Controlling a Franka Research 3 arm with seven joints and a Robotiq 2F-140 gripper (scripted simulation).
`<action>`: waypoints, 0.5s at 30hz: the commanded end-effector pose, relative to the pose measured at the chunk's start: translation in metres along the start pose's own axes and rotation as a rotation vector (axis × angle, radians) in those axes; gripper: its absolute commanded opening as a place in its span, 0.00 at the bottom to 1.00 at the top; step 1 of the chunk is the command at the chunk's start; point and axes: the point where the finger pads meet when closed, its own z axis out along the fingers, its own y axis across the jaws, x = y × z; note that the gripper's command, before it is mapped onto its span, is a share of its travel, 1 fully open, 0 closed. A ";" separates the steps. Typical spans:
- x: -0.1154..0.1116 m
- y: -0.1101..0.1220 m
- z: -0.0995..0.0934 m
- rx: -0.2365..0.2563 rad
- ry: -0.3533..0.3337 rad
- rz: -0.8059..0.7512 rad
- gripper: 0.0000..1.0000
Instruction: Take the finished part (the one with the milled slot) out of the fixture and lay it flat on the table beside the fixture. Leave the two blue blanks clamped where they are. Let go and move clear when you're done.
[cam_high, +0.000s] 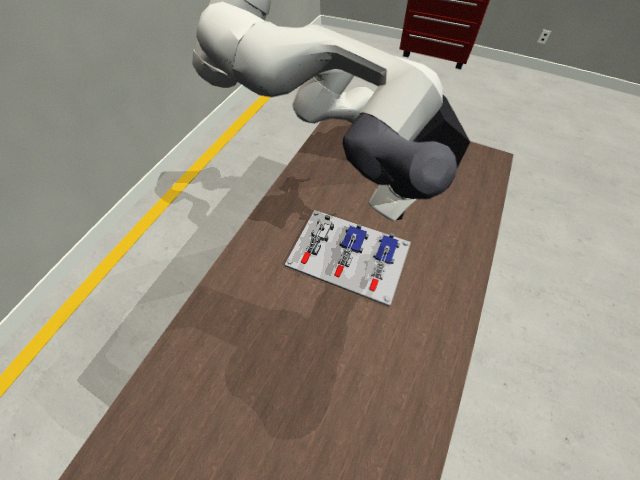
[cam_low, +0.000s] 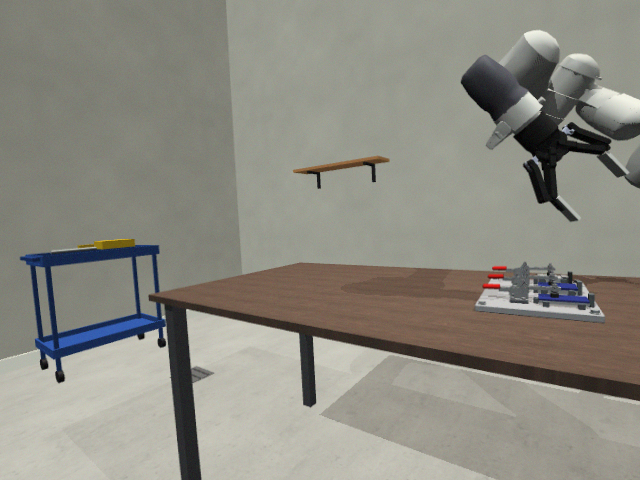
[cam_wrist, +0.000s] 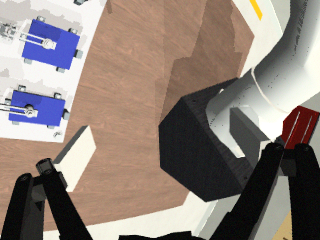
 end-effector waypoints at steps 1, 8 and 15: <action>0.000 -0.001 0.000 0.006 -0.001 -0.021 1.00; 0.017 -0.001 -0.001 0.055 0.006 -0.095 1.00; 0.017 -0.001 -0.001 0.055 0.006 -0.095 1.00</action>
